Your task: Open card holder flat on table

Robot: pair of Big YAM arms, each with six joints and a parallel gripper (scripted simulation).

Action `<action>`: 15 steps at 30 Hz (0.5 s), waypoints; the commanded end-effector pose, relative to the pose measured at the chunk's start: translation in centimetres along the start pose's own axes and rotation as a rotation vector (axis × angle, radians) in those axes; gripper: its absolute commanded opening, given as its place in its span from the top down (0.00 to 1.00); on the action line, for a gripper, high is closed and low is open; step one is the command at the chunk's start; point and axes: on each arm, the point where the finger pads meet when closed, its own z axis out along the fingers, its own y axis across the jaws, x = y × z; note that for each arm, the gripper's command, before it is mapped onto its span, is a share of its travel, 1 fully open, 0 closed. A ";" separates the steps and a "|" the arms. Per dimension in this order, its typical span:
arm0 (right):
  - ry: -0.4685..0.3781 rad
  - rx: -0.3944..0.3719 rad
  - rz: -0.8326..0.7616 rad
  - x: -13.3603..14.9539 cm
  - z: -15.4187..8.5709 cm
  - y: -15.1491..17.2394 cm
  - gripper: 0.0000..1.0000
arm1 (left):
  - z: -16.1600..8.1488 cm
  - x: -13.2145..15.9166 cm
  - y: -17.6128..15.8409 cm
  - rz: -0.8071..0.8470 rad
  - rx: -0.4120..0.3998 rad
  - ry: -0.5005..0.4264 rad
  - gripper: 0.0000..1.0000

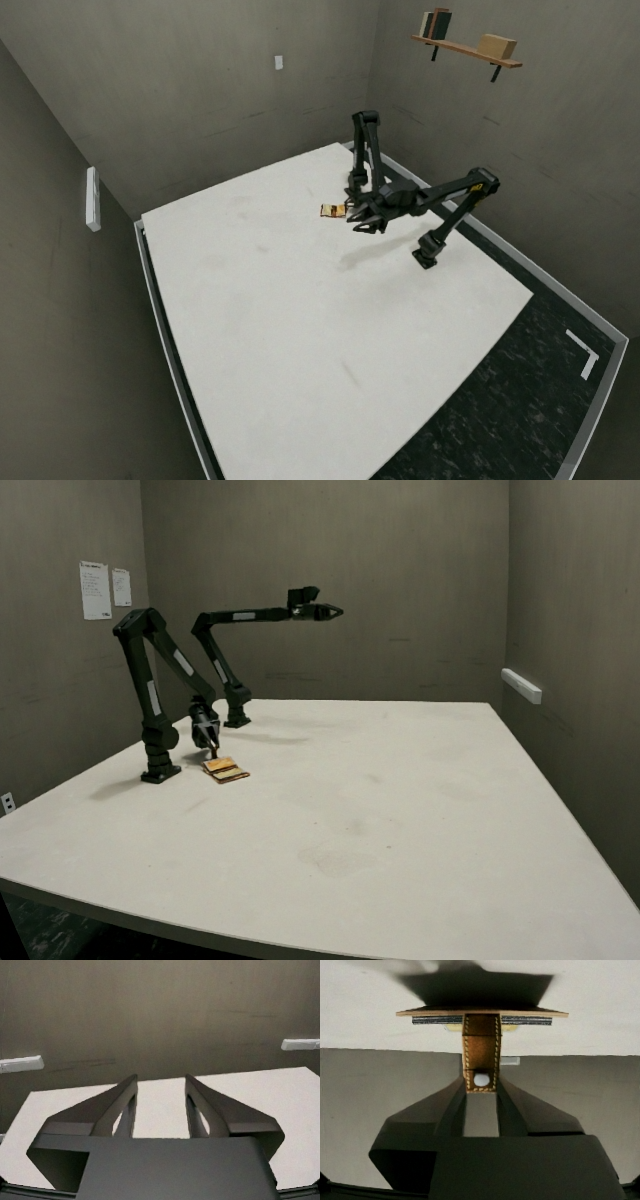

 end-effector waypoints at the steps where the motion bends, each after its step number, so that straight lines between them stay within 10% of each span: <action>1: -0.016 0.020 0.044 -0.7 -0.9 -1.4 0.79 | -0.2 -0.3 -0.8 -0.008 0.017 -0.016 0.64; 6: -0.015 0.020 0.042 -1.2 -1.0 -1.4 0.79 | -0.2 -0.3 -0.8 -0.008 0.017 -0.016 0.64; 7: -0.003 0.010 0.012 -0.6 -0.7 -0.8 0.57 | -0.2 -0.3 -0.8 -0.008 0.017 -0.016 0.64; 15: -0.009 0.011 0.033 -0.3 -0.7 -0.8 0.57 | -0.2 -0.3 -0.8 -0.008 0.017 -0.016 0.64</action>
